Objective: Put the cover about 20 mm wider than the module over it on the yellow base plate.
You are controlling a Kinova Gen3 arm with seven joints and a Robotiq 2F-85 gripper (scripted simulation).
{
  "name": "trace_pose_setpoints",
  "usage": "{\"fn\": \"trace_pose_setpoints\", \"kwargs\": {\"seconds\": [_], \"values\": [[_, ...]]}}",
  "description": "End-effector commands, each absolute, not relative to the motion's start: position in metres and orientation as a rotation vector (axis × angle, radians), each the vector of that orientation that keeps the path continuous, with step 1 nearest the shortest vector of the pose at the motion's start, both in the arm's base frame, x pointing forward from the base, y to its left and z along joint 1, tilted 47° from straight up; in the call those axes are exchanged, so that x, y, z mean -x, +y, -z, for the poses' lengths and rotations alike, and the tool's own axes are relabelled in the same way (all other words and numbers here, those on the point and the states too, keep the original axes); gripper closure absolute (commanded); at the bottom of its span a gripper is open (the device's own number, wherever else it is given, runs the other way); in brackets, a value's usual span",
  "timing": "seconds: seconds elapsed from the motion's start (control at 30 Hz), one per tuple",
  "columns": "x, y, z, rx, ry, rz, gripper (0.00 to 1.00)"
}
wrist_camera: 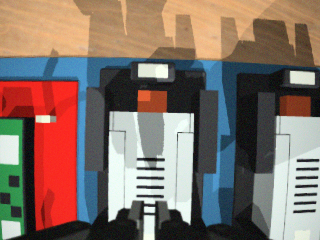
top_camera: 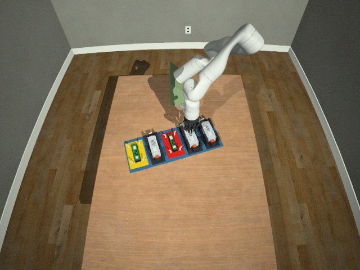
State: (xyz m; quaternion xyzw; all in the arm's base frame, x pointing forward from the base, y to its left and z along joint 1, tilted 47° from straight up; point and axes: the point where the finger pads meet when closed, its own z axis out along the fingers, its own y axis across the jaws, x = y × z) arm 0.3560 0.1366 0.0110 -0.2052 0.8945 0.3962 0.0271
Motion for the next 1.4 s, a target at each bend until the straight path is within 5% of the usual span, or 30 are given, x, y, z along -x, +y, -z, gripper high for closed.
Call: {"fn": "trace_pose_setpoints", "kwargs": {"seconds": [0.0,0.4,0.43,1.37], "values": [[-0.3566,0.1360,-0.0112,0.633,2.762,-1.222,1.00],[-0.3566,0.1360,-0.0112,0.633,2.762,-1.222,1.00],[-0.3566,0.1360,-0.0112,0.633,2.762,-1.222,0.00],[-0.3566,0.1360,-0.0112,0.633,2.762,-1.222,0.00]]}}
